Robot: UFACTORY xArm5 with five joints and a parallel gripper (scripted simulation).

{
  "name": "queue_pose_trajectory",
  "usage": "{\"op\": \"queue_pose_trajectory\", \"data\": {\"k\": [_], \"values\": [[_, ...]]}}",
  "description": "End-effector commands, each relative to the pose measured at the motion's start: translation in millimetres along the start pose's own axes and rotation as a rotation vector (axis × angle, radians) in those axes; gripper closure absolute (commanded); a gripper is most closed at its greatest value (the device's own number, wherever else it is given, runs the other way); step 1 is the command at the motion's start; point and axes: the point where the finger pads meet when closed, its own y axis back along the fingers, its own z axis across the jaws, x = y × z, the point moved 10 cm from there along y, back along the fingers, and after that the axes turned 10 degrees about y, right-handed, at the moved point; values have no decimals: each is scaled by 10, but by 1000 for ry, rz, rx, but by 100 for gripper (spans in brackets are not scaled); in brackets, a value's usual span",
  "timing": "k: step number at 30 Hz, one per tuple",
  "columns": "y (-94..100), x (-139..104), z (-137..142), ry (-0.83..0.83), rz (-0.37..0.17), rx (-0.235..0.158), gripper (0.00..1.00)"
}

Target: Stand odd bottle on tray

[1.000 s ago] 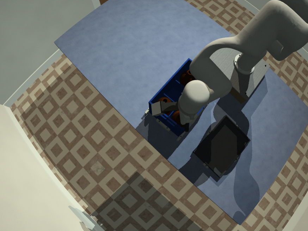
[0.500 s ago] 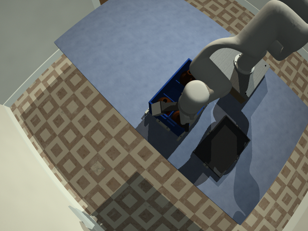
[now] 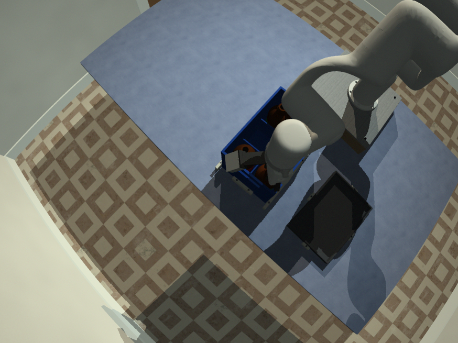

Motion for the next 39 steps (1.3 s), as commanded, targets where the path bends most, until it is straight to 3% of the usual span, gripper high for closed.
{"op": "queue_pose_trajectory", "data": {"k": [1,31,32,39], "values": [[16,9,-4,0,4,2,100],[16,9,-4,0,4,2,100],[16,9,-4,0,4,2,35],[16,9,-4,0,4,2,35]]}}
